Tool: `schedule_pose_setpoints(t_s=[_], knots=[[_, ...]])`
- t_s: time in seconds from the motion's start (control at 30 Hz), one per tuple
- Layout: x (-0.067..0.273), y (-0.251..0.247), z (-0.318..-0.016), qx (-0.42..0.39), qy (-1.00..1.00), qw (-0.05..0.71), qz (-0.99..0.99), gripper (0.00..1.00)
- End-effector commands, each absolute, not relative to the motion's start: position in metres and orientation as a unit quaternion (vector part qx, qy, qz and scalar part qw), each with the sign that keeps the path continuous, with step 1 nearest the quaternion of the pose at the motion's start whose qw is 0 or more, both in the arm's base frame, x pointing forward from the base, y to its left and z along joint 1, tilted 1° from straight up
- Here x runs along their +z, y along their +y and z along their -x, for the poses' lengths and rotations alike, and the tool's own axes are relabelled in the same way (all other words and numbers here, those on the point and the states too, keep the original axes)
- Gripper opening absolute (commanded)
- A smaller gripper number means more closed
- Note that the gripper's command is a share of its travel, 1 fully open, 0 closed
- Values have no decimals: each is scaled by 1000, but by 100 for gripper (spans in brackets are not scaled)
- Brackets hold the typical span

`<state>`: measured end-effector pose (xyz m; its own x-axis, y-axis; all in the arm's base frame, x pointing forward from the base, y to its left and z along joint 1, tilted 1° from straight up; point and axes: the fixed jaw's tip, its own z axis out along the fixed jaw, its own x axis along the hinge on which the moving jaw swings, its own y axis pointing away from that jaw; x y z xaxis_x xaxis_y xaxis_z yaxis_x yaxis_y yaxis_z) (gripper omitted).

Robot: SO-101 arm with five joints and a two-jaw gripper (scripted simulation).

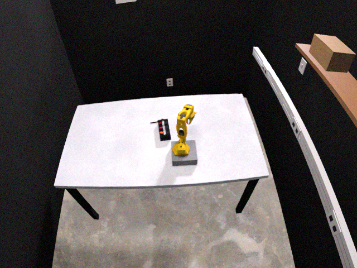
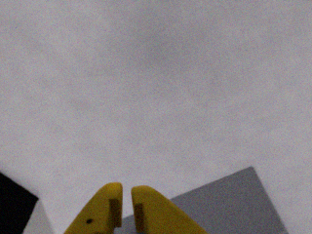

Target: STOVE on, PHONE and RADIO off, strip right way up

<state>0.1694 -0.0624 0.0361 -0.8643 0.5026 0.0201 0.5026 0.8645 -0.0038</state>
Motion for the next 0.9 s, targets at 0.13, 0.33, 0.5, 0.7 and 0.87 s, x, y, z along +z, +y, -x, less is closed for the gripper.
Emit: schedule_pose_setpoints(t_s=[0.13,0.33,0.5,0.7,0.87], knots=[[41,-72,-169,0,-926,3,377,0],[42,-80,-166,0,-881,3,473,0],[43,-86,-164,0,-840,3,542,0],[44,-90,-162,0,-808,3,589,0],[45,-95,-160,0,-768,3,640,0]])
